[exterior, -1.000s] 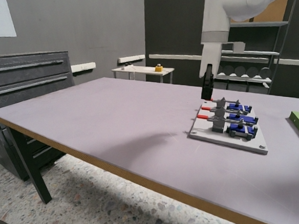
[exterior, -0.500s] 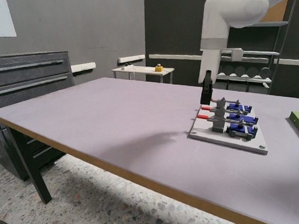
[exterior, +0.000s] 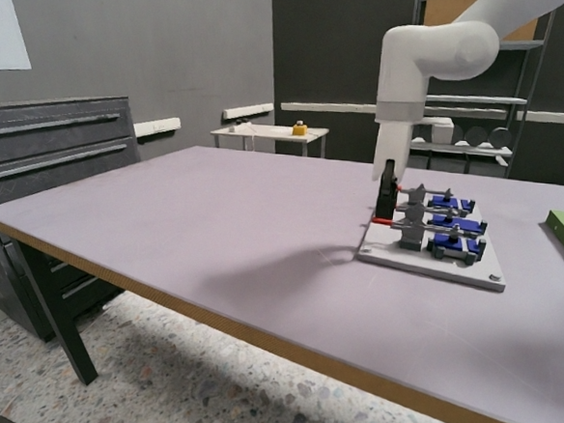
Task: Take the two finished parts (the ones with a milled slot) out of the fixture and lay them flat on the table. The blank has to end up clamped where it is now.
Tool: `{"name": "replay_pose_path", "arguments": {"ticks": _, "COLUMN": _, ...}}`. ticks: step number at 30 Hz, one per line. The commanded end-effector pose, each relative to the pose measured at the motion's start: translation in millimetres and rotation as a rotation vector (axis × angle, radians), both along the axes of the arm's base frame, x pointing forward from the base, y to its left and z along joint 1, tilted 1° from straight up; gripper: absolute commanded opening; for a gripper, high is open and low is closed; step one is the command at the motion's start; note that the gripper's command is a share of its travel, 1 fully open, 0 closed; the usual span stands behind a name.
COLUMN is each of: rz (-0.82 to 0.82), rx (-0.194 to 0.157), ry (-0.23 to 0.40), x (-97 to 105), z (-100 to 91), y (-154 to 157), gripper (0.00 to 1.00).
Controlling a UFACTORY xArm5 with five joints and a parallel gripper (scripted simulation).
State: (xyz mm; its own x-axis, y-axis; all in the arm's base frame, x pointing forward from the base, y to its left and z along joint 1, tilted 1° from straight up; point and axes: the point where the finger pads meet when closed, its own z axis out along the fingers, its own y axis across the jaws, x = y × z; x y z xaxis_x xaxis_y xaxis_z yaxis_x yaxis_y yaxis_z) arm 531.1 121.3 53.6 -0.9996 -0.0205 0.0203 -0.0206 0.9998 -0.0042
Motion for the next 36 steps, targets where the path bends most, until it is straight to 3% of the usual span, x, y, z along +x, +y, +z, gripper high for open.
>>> {"name": "replay_pose_path", "arguments": {"ticks": 1, "rz": 0.0, "rx": 0.001, "ry": -0.004, "x": 1.4, "z": -4.0, "y": 0.3, "gripper": 0.48}}
{"name": "replay_pose_path", "arguments": {"ticks": 22, "rz": 0.0, "rx": 0.001, "ry": -0.004, "x": 1.4, "z": -6.5, "y": 0.3, "gripper": 0.48}}
{"name": "replay_pose_path", "arguments": {"ticks": 36, "rz": 0.0, "rx": 0.001, "ry": -0.004, "x": 2.4, "z": -26.6, "y": 0.6, "gripper": 0.48}}
